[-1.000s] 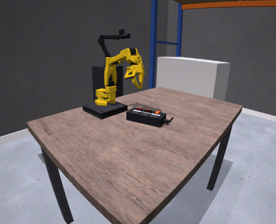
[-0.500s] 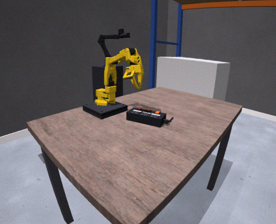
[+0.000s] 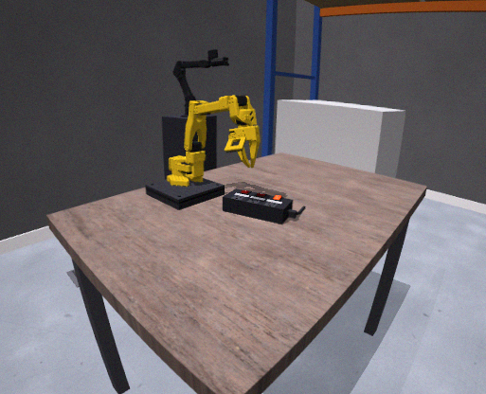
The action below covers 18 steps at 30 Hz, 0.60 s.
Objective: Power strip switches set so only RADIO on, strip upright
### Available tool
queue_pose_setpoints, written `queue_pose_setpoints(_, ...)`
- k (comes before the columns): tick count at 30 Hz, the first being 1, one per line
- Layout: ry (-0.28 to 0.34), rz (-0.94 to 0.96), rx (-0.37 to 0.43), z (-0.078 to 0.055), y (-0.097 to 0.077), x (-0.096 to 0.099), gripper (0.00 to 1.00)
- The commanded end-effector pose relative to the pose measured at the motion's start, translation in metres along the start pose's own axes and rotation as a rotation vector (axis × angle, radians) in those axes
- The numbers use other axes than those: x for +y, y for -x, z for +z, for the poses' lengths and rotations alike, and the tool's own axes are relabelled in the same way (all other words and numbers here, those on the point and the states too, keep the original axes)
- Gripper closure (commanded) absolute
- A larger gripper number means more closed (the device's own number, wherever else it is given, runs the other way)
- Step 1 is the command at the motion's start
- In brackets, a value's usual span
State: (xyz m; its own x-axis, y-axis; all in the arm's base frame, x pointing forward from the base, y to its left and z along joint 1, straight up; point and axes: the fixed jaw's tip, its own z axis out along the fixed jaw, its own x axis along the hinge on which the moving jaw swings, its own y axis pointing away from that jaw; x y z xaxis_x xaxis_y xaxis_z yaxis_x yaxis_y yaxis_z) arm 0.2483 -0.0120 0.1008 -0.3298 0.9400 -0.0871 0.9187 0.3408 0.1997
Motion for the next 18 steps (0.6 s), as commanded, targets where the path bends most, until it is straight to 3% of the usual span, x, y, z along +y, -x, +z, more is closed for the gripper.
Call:
queue_pose_setpoints(1, -0.033, -0.003, 0.021, 0.014, -0.007, 0.001, 1.0)
queue_pose_setpoints(6, -0.049, -0.007, 0.03, 0.021, -0.011, 0.001, 1.0)
queue_pose_setpoints(18, -0.054, -0.011, 0.033, 0.024, -0.013, 0.001, 1.0)
